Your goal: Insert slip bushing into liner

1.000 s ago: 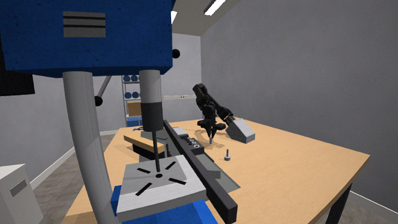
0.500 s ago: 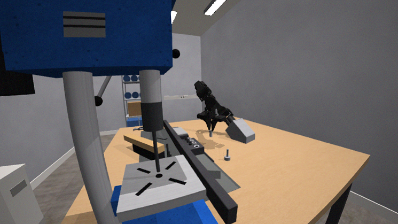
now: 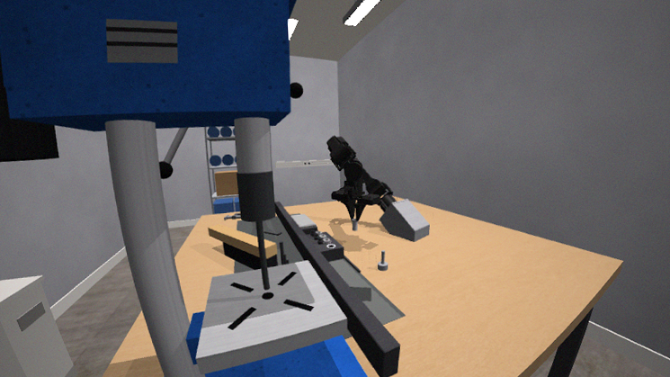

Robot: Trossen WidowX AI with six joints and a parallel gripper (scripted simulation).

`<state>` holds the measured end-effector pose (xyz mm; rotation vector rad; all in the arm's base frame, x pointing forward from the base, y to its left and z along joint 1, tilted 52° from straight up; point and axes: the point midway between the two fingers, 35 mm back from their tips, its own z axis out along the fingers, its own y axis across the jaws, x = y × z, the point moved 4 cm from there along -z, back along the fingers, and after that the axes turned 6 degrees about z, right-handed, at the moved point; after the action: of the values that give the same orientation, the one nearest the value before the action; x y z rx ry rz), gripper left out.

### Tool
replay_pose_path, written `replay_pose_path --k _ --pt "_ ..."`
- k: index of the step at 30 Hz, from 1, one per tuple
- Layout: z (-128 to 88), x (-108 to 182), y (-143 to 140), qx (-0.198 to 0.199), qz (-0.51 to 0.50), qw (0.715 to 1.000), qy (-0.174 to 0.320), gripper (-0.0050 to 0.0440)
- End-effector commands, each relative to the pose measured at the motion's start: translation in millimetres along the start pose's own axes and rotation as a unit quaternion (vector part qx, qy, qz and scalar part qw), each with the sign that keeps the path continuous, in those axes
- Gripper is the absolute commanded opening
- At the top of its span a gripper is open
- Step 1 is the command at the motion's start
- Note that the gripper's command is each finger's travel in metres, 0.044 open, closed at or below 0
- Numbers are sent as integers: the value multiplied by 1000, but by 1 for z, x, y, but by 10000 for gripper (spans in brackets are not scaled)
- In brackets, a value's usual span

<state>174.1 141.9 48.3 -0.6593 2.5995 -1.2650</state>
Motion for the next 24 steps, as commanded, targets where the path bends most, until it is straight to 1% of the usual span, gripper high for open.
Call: replay_pose_path --k 1,5,8,11,24 --pt "0 0 -1 -1 2 1000 -2 -50" --pt "2 1 -2 4 -4 1000 2 -50" --pt "-1 -6 0 1 1 1000 -2 -50" --pt "-2 -8 2 0 1 1000 -2 -50" --pt "-9 -49 30 1 4 1000 -1 -50"
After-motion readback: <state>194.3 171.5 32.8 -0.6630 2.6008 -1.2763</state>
